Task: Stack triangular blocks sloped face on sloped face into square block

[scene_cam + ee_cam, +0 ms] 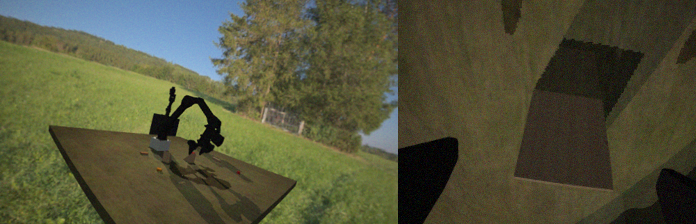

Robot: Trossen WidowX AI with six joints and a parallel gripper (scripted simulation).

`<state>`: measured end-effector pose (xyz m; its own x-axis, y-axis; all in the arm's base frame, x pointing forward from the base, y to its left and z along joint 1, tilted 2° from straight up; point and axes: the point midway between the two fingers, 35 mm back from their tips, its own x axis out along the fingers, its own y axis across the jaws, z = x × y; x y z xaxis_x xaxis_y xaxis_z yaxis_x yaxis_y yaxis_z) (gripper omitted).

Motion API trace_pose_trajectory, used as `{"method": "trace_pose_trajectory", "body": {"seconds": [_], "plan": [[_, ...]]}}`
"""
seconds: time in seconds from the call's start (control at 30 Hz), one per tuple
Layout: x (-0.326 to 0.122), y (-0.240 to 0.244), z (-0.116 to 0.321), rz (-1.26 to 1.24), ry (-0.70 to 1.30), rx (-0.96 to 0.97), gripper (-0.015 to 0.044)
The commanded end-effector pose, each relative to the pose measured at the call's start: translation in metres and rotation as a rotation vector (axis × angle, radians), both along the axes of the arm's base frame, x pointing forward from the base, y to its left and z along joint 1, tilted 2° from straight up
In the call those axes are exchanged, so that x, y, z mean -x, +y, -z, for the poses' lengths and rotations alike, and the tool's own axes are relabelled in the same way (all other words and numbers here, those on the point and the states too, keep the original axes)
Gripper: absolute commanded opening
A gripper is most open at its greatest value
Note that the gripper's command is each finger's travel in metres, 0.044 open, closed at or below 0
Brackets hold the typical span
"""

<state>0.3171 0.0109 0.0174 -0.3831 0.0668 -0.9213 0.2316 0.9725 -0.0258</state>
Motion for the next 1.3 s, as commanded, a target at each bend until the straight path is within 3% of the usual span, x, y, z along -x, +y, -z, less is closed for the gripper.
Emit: {"method": "trace_pose_trajectory", "body": {"seconds": [0.0,1.0,1.27], "plan": [[0.005,0.001,0.008,0.002,0.012,-0.005,0.044],[0.029,0.004,0.05,0.002,0.015,-0.005,0.044],[0.029,0.004,0.05,0.002,0.015,-0.005,0.023]]}}
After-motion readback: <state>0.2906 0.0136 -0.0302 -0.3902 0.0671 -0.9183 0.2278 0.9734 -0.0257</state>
